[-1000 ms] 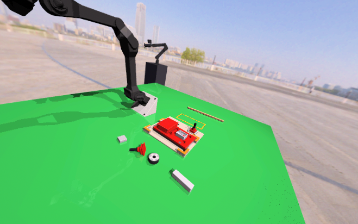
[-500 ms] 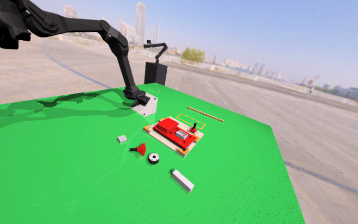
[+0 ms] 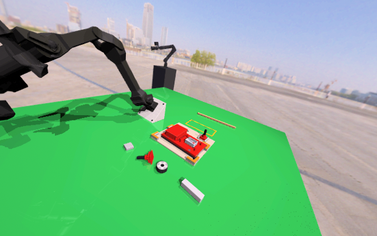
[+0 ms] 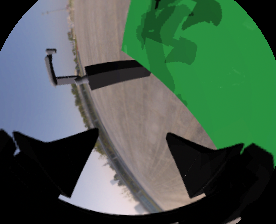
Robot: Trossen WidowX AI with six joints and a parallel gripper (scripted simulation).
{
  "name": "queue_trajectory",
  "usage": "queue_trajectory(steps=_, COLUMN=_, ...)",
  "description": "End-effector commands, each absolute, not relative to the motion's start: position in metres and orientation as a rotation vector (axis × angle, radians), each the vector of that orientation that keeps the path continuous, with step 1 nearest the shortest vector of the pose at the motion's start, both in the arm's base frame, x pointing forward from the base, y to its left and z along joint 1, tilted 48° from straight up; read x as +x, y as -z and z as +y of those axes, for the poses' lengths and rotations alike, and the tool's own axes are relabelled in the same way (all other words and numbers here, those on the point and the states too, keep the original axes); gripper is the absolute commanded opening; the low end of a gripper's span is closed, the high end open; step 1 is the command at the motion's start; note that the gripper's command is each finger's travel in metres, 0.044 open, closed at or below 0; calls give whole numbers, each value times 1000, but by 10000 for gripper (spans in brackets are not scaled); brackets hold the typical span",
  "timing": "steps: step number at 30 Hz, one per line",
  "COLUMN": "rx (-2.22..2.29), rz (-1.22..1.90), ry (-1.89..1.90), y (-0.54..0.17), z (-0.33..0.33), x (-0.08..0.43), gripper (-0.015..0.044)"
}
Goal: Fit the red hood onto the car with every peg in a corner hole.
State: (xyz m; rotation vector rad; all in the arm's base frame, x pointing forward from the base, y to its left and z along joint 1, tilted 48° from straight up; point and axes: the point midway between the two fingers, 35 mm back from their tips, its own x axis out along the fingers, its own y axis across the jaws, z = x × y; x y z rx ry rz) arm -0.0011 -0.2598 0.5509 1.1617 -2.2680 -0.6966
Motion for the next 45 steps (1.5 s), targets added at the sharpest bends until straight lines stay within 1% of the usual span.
queue_trajectory(steps=1, rx=1284, rz=-2091, ry=843, y=-520, z=-285, x=43, gripper=440)
queue_trajectory(steps=8, rx=1422, rz=-1807, ry=1025, y=-473, z=-303, x=110, gripper=440)
queue_trajectory(steps=14, rx=1502, rz=-1540, ry=1158, y=-428, z=-302, x=167, gripper=440)
queue_trajectory(steps=20, rx=1541, rz=-1256, ry=1272, y=-380, z=-287, x=219, gripper=440)
queue_trajectory(steps=27, rx=1533, rz=-910, ry=1380, y=-322, z=-254, x=271, gripper=440)
queue_trajectory(steps=36, rx=1439, rz=-465, ry=1474, y=-248, z=-190, x=311, gripper=440)
queue_trajectory(steps=45, rx=1229, rz=-30, ry=1525, y=-179, z=-113, x=322, gripper=440)
